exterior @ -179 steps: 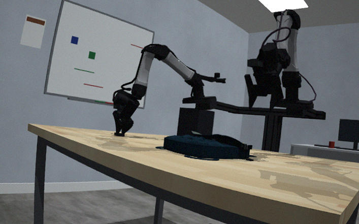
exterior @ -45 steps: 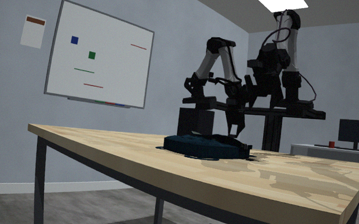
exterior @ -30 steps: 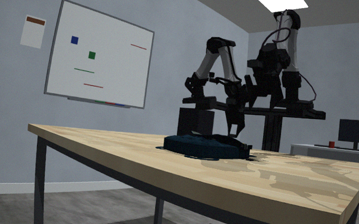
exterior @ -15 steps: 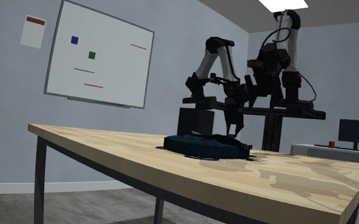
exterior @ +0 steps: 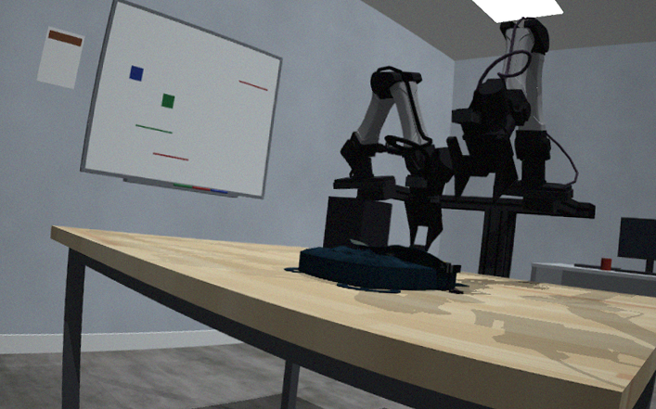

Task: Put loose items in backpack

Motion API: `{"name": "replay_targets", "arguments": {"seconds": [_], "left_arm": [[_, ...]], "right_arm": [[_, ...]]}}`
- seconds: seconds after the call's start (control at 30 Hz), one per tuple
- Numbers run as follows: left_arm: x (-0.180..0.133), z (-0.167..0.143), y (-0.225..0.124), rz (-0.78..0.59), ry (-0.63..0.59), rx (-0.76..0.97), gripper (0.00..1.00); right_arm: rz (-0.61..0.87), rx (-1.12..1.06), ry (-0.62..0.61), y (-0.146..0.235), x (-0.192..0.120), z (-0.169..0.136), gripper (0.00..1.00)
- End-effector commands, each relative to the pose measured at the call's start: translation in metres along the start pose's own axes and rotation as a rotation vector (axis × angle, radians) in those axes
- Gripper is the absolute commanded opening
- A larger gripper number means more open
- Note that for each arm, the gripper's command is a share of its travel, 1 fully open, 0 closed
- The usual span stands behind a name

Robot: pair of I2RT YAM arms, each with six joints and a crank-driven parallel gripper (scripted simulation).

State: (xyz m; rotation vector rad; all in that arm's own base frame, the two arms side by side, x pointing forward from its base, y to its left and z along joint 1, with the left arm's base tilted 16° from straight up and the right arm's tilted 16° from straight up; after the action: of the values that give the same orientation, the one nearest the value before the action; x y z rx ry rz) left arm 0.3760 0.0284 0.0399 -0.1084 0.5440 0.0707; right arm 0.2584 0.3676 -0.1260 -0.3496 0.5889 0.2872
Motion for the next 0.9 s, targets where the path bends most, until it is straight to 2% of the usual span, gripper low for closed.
{"name": "replay_targets", "arguments": {"seconds": [0.0, 0.1, 0.17, 0.23, 0.37, 0.4, 0.5, 0.57, 0.6, 0.63, 0.7, 0.77, 0.8, 0.87], "left_arm": [[0.002, 0.012, -0.002, -0.005, -0.026, 0.003, 0.9], [0.002, 0.012, -0.002, -0.005, -0.026, 0.003, 0.9], [0.002, 0.012, -0.002, -0.005, -0.026, 0.003, 0.9], [0.002, 0.012, -0.002, -0.005, -0.026, 0.003, 0.9], [0.002, 0.012, -0.002, -0.005, -0.026, 0.003, 0.9], [0.002, 0.012, -0.002, -0.005, -0.026, 0.003, 0.9], [0.002, 0.012, -0.002, -0.005, -0.026, 0.003, 0.9], [0.003, 0.012, -0.002, -0.005, -0.026, 0.003, 0.9], [0.003, 0.012, -0.002, -0.005, -0.026, 0.003, 0.9], [0.003, 0.013, -0.002, -0.005, -0.026, 0.003, 0.9], [0.003, 0.013, -0.002, -0.005, -0.026, 0.003, 0.9], [0.003, 0.013, -0.002, -0.005, -0.026, 0.003, 0.9], [0.003, 0.013, -0.002, -0.005, -0.026, 0.003, 0.9], [0.003, 0.013, -0.002, -0.005, -0.026, 0.003, 0.9]], "right_arm": [[0.008, -0.013, -0.001, 0.002, 0.01, 0.013, 0.31], [0.011, -0.005, -0.01, 0.002, 0.014, 0.026, 0.31], [0.006, -0.019, 0.006, 0.0, 0.022, 0.021, 0.31], [0.011, -0.006, -0.009, 0.0, 0.023, 0.036, 0.31], [0.006, -0.019, 0.006, -0.001, 0.03, 0.031, 0.31], [0.021, 0.019, -0.039, 0.0, 0.023, 0.063, 0.31], [0.006, -0.019, 0.006, -0.002, 0.039, 0.041, 0.31], [0.006, -0.019, 0.006, -0.003, 0.043, 0.046, 0.31], [0.017, 0.011, -0.031, -0.002, 0.036, 0.071, 0.31], [0.019, 0.014, -0.035, -0.002, 0.035, 0.074, 0.31], [0.013, 0.0, -0.021, 0.0, 0.036, 0.059, 0.31], [0.013, 0.0, -0.021, 0.0, 0.036, 0.059, 0.31], [0.014, -0.025, 0.004, 0.002, 0.043, 0.045, 0.31], [0.012, -0.007, -0.01, 0.0, 0.049, 0.047, 0.31]]}}
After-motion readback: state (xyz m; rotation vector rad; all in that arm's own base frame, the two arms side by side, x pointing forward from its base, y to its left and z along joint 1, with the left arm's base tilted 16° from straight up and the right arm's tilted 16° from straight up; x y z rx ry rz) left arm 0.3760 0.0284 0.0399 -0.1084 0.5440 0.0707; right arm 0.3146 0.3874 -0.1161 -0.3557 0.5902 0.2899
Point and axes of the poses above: on each arm, the point where the finger pads meet when closed, its own x axis out along the fingers, its own y axis across the jaws, z = x × y, the point moved 1 cm from there along -x, back along the fingers, and after that the axes turned 8 degrees about -x, right-handed, at the moved point
